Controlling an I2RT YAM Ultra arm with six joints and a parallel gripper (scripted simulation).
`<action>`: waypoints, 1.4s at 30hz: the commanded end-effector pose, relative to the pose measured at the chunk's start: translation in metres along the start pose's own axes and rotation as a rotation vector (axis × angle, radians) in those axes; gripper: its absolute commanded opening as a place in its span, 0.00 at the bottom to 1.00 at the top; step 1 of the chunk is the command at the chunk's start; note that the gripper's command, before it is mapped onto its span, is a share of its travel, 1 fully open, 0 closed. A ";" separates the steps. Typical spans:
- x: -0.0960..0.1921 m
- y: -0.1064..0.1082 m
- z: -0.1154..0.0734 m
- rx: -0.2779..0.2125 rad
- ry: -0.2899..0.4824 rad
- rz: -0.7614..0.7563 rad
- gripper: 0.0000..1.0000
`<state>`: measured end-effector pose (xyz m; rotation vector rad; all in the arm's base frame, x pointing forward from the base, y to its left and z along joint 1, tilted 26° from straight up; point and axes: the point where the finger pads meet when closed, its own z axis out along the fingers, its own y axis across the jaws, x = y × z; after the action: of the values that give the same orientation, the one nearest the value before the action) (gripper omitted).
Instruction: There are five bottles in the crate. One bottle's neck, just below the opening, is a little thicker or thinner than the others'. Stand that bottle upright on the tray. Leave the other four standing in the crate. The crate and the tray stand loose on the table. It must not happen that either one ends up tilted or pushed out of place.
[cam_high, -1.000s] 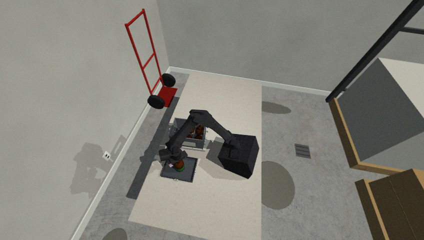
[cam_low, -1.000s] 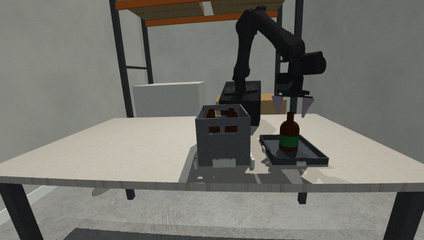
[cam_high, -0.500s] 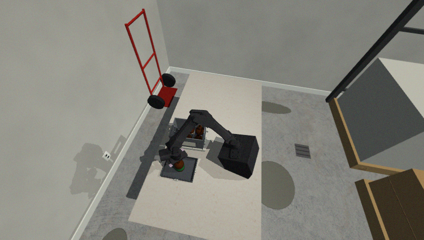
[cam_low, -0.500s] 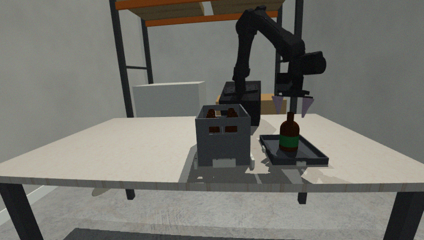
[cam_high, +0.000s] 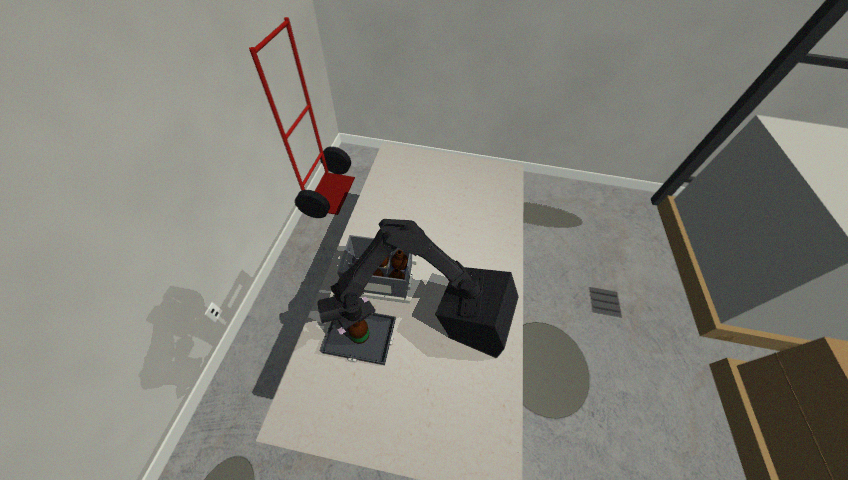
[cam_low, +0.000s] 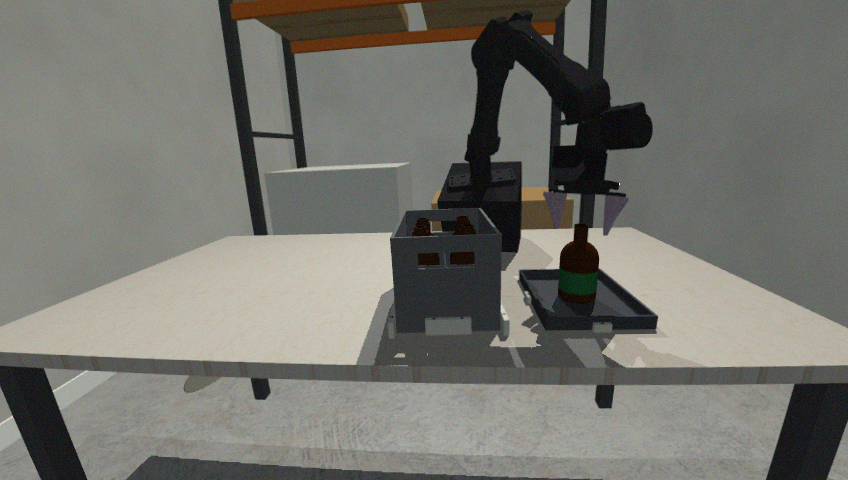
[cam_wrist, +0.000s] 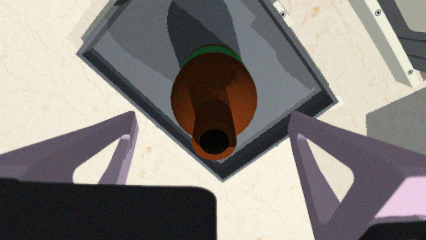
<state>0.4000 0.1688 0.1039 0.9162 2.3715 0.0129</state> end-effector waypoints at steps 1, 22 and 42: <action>-0.011 0.009 -0.010 -0.030 -0.027 0.011 1.00; -0.011 0.009 -0.010 -0.030 -0.027 0.011 1.00; -0.011 0.010 -0.028 -0.037 -0.025 0.014 1.00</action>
<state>0.3973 0.1679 0.1107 0.9174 2.3709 0.0135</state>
